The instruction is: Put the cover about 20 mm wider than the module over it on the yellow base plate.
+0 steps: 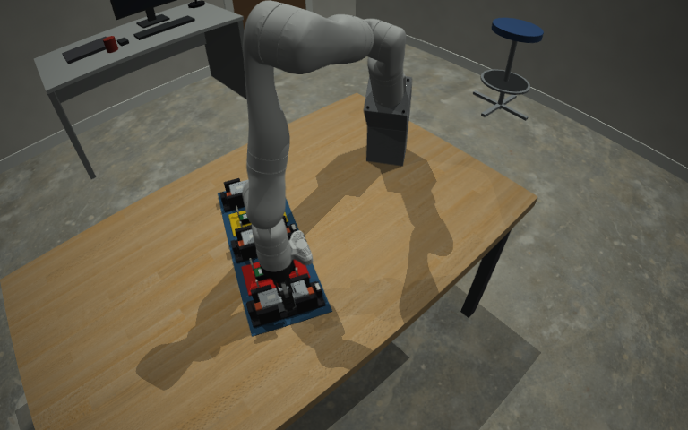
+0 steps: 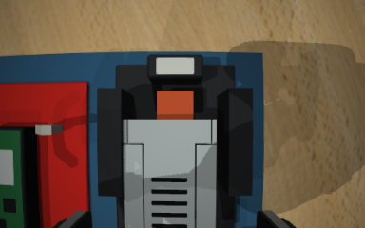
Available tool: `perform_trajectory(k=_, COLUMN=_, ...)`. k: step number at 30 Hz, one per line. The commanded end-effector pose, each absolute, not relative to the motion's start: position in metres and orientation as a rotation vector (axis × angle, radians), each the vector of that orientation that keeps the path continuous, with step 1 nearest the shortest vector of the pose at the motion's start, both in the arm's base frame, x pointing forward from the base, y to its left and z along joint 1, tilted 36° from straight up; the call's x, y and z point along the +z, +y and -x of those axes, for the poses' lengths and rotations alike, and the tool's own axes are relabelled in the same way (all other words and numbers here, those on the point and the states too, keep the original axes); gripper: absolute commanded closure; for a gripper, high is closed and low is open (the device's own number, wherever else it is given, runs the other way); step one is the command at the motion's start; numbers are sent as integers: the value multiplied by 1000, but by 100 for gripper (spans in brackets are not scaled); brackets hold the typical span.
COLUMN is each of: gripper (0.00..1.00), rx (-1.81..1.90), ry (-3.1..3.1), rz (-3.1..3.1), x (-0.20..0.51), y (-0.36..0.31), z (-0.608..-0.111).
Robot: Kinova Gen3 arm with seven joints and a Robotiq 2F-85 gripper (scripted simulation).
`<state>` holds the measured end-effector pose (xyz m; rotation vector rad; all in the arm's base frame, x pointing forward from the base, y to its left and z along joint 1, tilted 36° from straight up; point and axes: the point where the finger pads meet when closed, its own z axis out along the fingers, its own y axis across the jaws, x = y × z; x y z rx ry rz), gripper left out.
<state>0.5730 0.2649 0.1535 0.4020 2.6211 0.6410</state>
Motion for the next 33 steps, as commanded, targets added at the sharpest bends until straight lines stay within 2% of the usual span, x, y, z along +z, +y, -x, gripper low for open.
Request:
perform_trajectory(k=1, gripper=0, rx=642, ry=2617, rz=-401, x=155, y=265, z=-575)
perform_trajectory(k=33, gripper=0, rx=643, ry=2615, rz=-402, x=154, y=266, z=-577)
